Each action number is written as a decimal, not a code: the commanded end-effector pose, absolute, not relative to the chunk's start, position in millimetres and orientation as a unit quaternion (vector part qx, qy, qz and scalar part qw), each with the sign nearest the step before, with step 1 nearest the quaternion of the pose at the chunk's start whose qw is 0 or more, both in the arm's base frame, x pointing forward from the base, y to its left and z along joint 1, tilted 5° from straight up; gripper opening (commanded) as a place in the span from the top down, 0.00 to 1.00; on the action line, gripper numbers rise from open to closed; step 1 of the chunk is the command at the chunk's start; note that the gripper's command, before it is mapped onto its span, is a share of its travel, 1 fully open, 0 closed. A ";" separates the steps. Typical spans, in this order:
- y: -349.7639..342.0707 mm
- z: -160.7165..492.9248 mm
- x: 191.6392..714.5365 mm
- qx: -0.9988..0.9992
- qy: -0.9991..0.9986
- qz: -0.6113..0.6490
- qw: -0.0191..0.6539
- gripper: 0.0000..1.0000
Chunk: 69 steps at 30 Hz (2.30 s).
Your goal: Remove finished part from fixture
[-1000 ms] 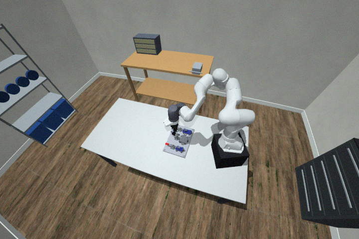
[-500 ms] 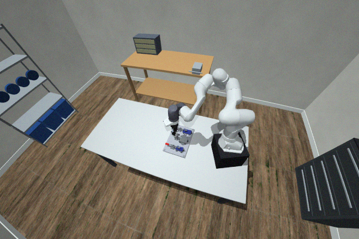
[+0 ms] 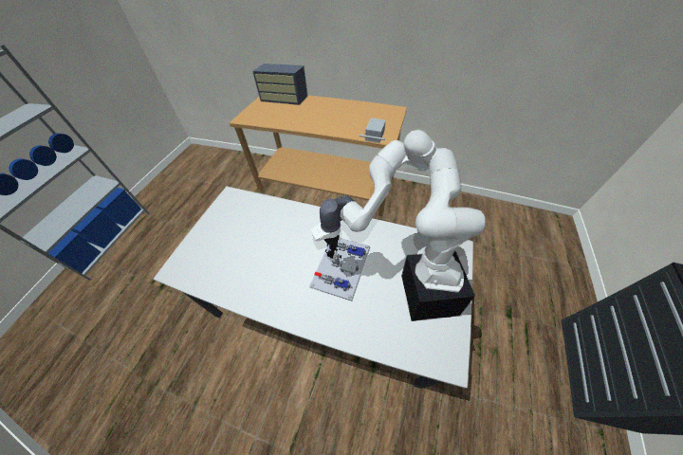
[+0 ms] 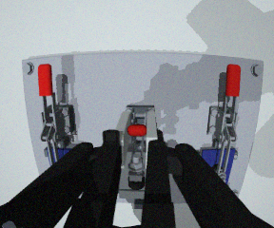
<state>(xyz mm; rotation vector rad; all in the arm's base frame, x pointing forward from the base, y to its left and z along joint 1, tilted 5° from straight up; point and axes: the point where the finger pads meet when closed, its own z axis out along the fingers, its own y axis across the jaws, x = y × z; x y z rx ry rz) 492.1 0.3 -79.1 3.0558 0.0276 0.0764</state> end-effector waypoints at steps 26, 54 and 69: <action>0.6 -80.5 485.8 0.999 0.006 0.019 0.044 0.72; 3.8 -43.8 484.4 0.999 0.006 0.019 0.044 0.72; 4.9 -30.7 483.9 0.999 0.006 0.019 0.044 0.72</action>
